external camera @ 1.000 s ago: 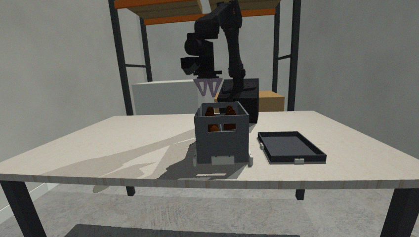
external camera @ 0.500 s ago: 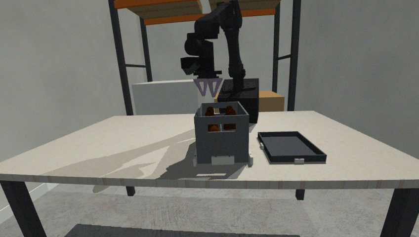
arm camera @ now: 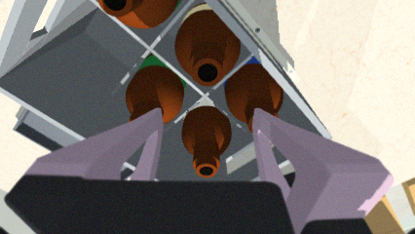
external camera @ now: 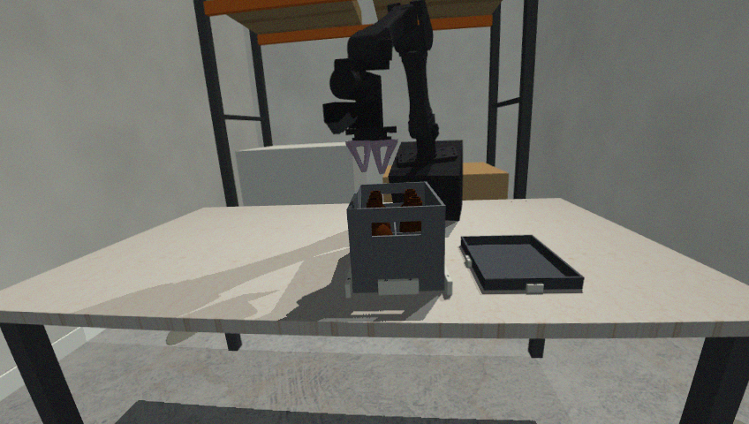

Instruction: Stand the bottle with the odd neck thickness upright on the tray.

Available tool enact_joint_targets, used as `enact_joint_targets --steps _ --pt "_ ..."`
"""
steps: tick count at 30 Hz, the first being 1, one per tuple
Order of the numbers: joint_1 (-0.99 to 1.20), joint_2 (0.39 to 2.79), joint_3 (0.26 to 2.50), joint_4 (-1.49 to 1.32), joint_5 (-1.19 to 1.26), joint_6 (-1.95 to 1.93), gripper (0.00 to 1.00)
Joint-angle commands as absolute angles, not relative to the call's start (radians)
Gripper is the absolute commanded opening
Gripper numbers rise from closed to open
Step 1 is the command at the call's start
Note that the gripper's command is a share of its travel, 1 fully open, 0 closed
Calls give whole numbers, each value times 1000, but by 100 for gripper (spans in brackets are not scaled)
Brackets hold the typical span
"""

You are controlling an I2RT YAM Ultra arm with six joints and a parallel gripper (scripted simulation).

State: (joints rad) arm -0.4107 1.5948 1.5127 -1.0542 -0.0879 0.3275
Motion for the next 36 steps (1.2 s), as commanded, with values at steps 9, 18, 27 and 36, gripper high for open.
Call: enact_joint_targets --steps 9,18,27,36 --pt "-415 1588 1526 -1033 -86 324 61" --pt "-410 1574 1509 -1016 -85 327 61" --pt "-401 1608 1472 -978 -81 335 61" --pt "-398 1600 1461 -945 -80 338 61"
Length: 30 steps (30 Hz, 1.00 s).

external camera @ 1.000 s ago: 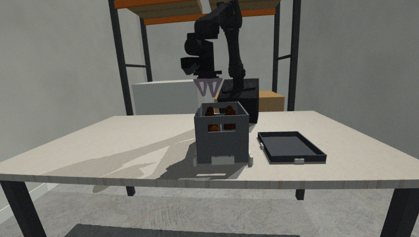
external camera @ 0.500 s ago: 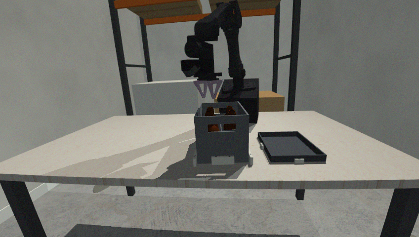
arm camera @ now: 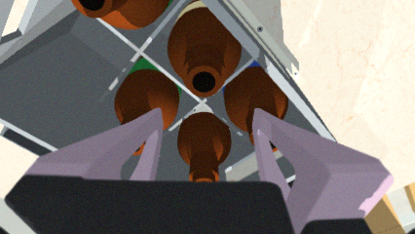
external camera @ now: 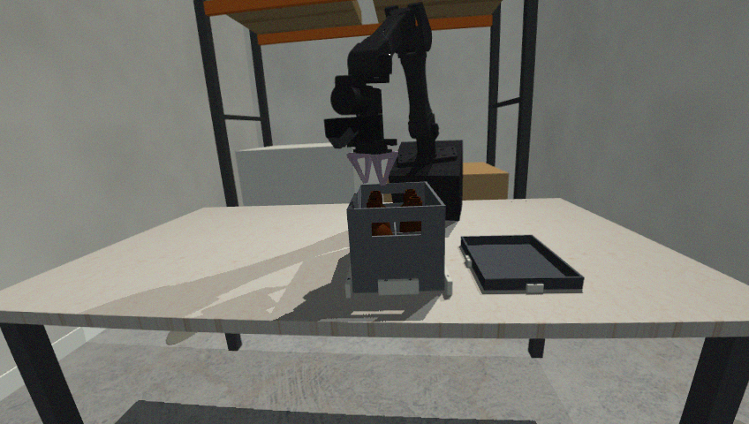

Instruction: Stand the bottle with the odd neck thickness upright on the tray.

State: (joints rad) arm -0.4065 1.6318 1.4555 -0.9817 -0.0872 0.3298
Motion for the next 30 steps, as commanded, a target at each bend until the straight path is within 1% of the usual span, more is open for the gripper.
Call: enact_joint_targets --steps 1,3,8,13,16,30 --pt "-399 1603 1440 -941 -80 338 61" --pt "-401 1639 1430 -932 -78 339 61" --pt "-395 1620 1436 -912 -78 340 61" --pt "-399 1656 1425 -896 -78 341 61" --pt "-398 1622 1426 -895 -79 340 61" --pt "-395 1642 1418 -885 -78 341 61"
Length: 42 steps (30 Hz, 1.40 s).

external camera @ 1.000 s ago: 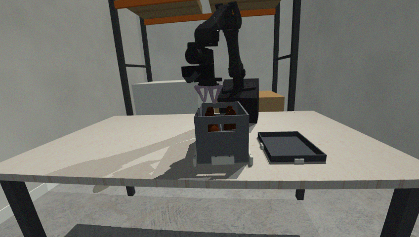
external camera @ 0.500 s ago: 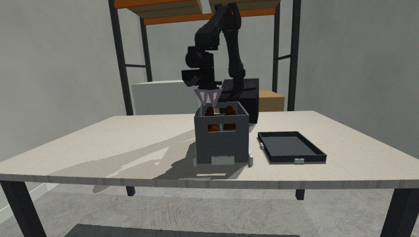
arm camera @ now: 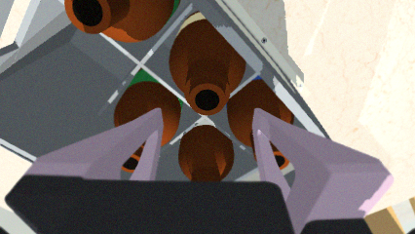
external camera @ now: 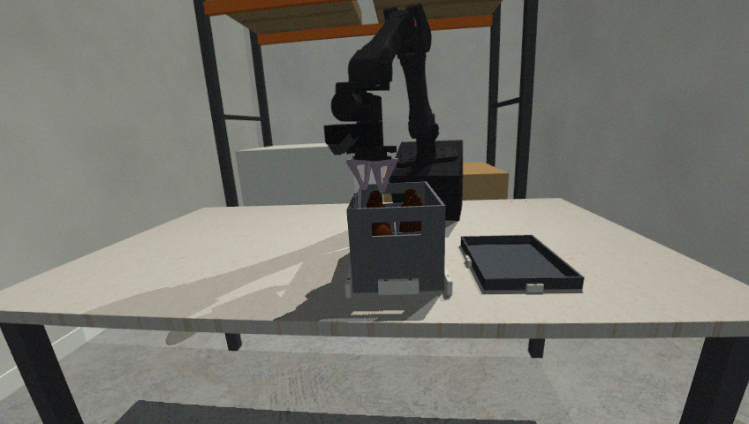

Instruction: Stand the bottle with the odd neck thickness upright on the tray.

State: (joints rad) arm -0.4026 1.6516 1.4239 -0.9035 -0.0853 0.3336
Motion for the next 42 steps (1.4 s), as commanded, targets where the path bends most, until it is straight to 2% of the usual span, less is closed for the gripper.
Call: enact_joint_targets --steps 1,42 --pt "-395 1642 1418 -885 -78 341 61" --pt "-394 1650 1432 -885 -77 341 61"
